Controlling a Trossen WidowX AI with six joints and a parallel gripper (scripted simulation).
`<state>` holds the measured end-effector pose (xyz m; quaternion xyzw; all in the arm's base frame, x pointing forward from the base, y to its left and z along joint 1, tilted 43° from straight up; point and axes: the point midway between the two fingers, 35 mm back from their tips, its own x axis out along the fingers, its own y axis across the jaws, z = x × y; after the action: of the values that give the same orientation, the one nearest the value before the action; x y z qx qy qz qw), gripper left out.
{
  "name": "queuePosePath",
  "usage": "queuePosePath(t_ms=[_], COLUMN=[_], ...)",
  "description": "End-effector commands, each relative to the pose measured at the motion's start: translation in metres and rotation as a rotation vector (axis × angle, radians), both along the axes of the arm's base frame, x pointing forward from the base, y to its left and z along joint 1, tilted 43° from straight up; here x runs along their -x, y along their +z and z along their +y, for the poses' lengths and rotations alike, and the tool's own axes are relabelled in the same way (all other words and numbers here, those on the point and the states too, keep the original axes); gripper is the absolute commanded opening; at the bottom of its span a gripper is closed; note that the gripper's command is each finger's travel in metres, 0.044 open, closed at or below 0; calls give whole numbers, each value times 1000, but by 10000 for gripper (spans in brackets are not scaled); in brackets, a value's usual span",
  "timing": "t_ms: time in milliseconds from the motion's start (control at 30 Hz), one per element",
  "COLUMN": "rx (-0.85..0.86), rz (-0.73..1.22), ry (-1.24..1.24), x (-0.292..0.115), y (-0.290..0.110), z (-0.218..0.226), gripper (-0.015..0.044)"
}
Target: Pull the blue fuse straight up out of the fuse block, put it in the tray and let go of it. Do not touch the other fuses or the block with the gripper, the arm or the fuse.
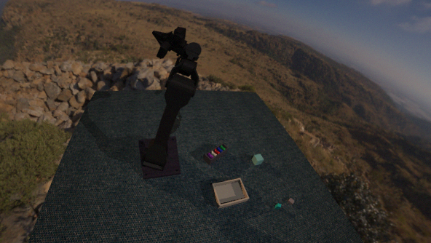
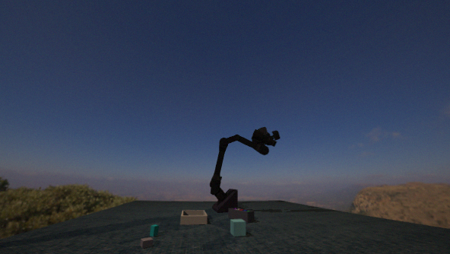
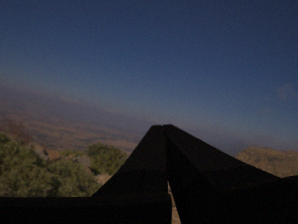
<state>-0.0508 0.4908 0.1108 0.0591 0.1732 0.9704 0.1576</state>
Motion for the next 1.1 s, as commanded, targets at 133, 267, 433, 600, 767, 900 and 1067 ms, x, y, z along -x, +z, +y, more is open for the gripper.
queuePosePath(t_ms=[133, 267, 433, 600, 767, 900, 1067], rx=[7, 33, 99, 211, 367, 500, 686], rz=[21, -13, -143, -360, -633, -844, -1112], ry=[-208, -452, -741, -975, -1113, -1141, -1086], x=[-38, -87, -155, -223, -282, -315, -346], y=[2, -6, -29, -61, -95, -116, -136], z=[26, 49, 60, 47, 10, -29, -91], gripper=[74, 74, 74, 74, 74, 74, 74])
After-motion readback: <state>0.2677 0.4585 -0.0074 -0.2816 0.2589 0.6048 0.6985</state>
